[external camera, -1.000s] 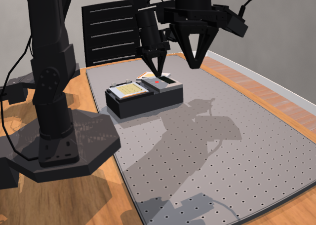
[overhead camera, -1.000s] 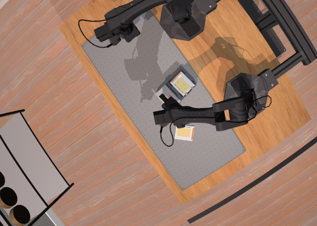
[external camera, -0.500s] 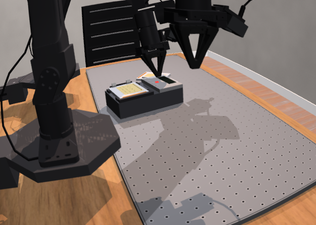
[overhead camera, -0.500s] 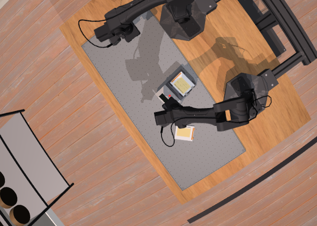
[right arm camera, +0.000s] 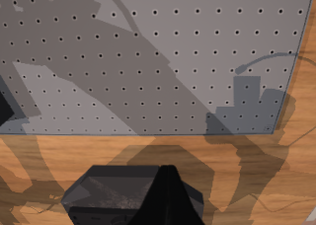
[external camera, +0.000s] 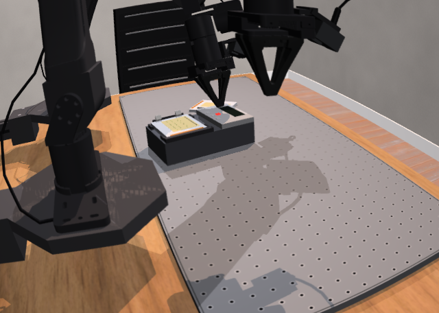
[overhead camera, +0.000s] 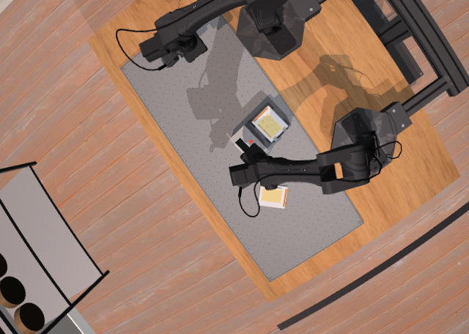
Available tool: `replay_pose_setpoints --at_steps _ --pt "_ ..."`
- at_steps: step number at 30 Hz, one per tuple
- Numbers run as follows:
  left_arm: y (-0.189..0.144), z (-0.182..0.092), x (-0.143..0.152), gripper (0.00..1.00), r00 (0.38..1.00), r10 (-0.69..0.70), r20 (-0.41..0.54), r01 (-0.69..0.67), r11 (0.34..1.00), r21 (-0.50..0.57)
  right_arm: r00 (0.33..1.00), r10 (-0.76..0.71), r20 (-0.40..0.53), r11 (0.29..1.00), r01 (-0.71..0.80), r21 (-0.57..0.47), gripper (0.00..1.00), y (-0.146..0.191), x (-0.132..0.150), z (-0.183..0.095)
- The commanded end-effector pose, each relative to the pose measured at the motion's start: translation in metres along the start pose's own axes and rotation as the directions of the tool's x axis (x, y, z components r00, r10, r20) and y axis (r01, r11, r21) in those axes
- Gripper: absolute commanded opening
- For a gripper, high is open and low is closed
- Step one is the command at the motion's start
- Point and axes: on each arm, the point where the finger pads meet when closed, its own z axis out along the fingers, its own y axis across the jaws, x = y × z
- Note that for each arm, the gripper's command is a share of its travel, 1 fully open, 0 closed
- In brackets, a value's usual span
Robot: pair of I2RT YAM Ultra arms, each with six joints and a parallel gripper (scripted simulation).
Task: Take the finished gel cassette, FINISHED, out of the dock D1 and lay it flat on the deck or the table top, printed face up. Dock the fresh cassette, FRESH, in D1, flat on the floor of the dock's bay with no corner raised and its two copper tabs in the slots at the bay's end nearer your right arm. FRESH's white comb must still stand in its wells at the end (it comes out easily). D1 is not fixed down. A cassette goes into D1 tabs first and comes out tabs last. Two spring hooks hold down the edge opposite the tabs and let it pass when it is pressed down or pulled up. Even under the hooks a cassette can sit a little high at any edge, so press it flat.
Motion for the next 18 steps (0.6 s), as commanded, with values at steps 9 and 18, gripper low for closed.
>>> replay_pose_setpoints --at_steps 9,18 --pt "0.0272 0.0196 0.0176 0.0 0.999 -0.013 -0.044 0.01 0.998 -0.069 0.999 0.005 0.041 1.0 -0.005 -0.002 0.0 -0.0007 -0.0017 -0.0046" --pt "0.0306 0.0214 0.0202 0.0 0.999 -0.013 -0.044 0.01 0.998 -0.069 0.999 0.005 0.041 1.0 -0.005 -0.002 0.0 -0.0007 -0.0017 -0.0046"
